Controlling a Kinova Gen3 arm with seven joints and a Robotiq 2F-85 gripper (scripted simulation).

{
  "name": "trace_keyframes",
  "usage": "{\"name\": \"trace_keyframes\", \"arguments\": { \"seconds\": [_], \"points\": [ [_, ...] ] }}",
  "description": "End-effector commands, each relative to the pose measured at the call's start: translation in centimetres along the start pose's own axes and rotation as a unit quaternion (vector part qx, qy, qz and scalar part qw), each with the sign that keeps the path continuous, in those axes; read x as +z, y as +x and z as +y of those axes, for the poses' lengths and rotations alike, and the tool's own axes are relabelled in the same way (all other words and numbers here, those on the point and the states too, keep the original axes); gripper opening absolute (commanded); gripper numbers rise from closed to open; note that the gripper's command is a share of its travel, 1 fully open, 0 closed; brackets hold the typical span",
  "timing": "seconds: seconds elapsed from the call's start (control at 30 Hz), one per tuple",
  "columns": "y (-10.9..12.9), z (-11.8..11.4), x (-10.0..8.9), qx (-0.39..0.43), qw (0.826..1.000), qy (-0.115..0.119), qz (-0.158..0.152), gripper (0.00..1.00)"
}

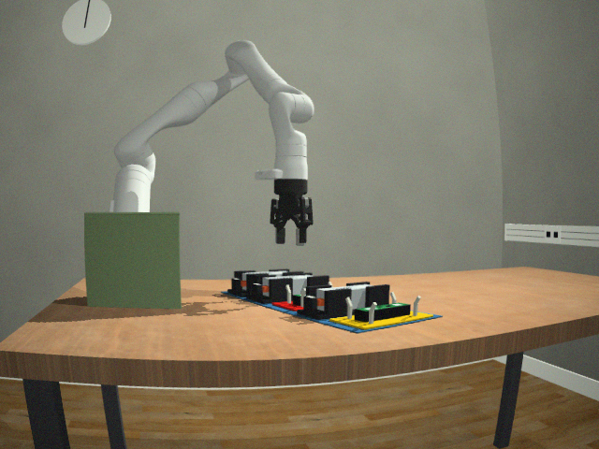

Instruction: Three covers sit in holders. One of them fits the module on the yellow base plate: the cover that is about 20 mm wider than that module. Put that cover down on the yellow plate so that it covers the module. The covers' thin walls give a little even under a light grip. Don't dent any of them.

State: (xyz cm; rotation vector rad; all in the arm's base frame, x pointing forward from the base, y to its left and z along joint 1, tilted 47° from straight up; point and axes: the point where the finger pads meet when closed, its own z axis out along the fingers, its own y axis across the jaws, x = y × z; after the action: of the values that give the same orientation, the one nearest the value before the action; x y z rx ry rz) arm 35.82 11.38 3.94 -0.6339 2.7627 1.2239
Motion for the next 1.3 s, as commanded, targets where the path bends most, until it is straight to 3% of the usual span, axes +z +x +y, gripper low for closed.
{"name": "trace_keyframes", "arguments": {
  "seconds": [0.0,0.73,1.07,1.27],
  "points": [
    [0.0,-0.1,-0.1,0.000,1.000,0.001,-0.001,1.00],
    [0.0,-0.6,0.5,0.000,1.000,0.001,-0.001,1.00],
    [0.0,-0.6,2.5,0.000,1.000,0.001,-0.001,1.00],
    [0.0,-0.6,2.5,0.000,1.000,0.001,-0.001,1.00]
  ]
}}
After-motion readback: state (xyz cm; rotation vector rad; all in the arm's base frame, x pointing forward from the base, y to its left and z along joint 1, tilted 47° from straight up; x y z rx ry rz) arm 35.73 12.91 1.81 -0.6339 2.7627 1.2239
